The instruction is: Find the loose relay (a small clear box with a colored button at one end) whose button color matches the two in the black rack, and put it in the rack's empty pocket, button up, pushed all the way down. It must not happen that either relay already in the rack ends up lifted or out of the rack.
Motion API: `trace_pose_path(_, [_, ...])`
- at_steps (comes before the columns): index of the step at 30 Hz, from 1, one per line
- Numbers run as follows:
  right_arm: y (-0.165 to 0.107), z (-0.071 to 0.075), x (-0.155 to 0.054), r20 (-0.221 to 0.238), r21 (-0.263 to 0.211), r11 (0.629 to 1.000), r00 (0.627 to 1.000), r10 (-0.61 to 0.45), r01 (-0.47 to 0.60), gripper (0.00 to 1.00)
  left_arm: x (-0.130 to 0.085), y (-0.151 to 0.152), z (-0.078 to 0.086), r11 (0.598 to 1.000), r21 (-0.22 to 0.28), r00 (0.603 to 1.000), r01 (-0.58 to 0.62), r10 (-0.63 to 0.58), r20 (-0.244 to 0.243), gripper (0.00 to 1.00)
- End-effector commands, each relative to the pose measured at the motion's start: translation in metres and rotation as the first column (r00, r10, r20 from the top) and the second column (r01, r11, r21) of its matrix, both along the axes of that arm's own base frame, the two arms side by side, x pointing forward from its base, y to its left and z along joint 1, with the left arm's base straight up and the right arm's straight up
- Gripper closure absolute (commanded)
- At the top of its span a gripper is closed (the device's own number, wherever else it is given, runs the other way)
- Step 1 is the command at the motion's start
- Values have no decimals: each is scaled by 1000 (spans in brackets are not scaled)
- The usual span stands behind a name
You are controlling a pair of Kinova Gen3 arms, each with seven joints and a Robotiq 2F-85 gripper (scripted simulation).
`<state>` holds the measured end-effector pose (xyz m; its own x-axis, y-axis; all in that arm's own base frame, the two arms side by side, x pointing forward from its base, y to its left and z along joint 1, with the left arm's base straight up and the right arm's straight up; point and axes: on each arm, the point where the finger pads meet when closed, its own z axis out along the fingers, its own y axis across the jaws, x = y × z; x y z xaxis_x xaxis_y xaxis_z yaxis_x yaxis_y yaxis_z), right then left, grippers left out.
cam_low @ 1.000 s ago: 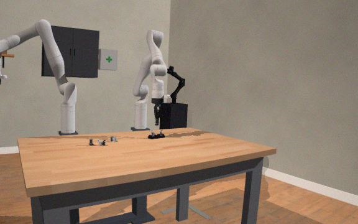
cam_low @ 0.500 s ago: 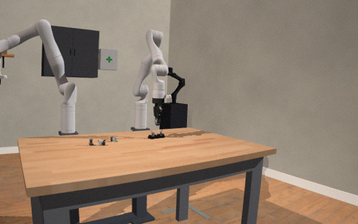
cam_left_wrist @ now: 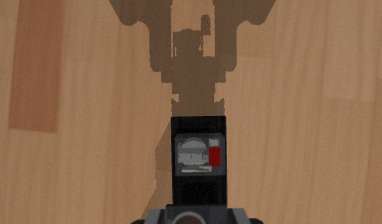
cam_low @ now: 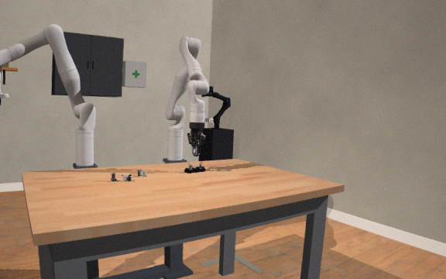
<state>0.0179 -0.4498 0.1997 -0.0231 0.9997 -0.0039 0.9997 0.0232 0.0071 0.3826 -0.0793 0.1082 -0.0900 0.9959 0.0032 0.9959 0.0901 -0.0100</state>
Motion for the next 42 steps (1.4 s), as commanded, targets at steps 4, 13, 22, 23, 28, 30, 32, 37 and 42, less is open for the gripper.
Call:
trace_pose_path(4, [0, 0, -3, -7, 4, 1000, 1000, 9, -9, 2, 5, -3, 2, 1000, -2, 1000, -10, 10, 15, 656])
trace_pose_path(13, [0, 0, -3, -7, 4, 1000, 1000, 9, -9, 2, 3, -4, -6, 1000, -2, 1000, -10, 10, 13, 656])
trace_pose_path(22, [0, 0, -3, -7, 4, 1000, 1000, 9, -9, 2, 3, -4, -17, 1000, -2, 1000, -10, 10, 13, 656])
trace_pose_path(23, [0, 0, -3, -7, 4, 1000, 1000, 9, -9, 2, 3, -4, -19, 1000, -2, 1000, -10, 10, 13, 656])
trace_pose_path(28, [0, 0, -3, -7, 4, 1000, 1000, 9, -9, 2, 3, -4, -28, 1000, -2, 1000, -10, 10, 13, 656])
trace_pose_path(30, [0, 0, -3, -7, 4, 1000, 1000, 9, -9, 2, 3, -4, -31, 1000, -2, 1000, -10, 10, 13, 656])
trace_pose_path(32, [0, 0, -3, -7, 4, 1000, 1000, 9, -9, 2, 3, -4, -35, 1000, -2, 1000, -10, 10, 13, 656])
trace_pose_path(37, [0, 0, -3, -7, 4, 1000, 1000, 9, -9, 2, 3, -4, -40, 1000, -2, 1000, -10, 10, 13, 656])
trace_pose_path(42, [0, 0, -3, -7, 4, 1000, 1000, 9, -9, 2, 3, -4, -43, 1000, -2, 1000, -10, 10, 12, 656])
